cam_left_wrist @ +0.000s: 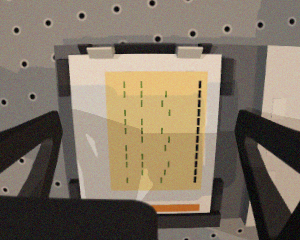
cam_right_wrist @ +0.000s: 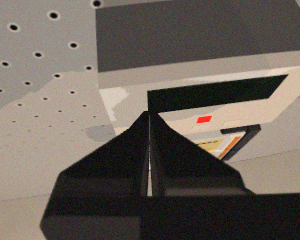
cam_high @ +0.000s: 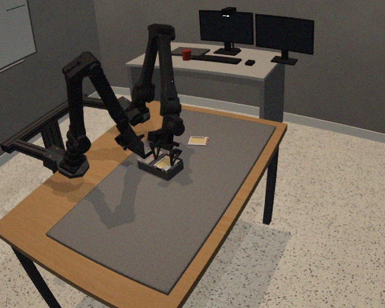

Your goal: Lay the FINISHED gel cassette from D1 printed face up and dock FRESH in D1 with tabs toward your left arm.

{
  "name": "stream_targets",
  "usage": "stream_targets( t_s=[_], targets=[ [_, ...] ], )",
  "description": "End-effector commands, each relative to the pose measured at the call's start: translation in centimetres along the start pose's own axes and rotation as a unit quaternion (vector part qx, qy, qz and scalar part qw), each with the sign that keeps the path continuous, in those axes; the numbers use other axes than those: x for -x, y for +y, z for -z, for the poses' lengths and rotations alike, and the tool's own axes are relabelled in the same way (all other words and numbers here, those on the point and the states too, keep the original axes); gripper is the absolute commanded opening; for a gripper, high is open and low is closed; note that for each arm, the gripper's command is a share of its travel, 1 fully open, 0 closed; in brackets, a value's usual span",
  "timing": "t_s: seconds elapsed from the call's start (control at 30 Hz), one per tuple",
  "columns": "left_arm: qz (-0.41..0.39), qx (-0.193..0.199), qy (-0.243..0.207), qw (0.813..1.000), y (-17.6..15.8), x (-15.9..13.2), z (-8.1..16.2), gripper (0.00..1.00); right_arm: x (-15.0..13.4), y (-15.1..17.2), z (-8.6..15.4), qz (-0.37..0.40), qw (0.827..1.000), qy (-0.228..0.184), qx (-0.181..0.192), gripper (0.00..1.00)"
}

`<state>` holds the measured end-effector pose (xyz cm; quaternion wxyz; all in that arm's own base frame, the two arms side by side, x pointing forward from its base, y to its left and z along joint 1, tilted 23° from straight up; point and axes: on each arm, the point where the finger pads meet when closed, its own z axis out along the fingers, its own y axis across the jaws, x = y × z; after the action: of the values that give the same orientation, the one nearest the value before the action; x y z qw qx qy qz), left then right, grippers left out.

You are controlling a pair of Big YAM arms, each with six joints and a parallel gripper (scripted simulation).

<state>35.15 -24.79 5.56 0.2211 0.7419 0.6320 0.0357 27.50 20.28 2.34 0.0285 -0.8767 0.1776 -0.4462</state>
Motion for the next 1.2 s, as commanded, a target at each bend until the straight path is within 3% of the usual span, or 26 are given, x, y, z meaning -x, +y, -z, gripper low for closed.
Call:
stream_targets(
  t_s=[0.0,1.17],
  targets=[
    [0.003,0.003,0.0,1.0,0.96,-0.24,-0.37,0.98,3.96,4.6,-1.94,0.044,0.997,-0.039,0.046,0.0],
    [0.003,0.006,-0.001,1.0,1.18,-0.27,-0.7,0.98,3.96,4.6,-1.94,0.044,0.997,-0.039,0.046,0.0]
  ],
)
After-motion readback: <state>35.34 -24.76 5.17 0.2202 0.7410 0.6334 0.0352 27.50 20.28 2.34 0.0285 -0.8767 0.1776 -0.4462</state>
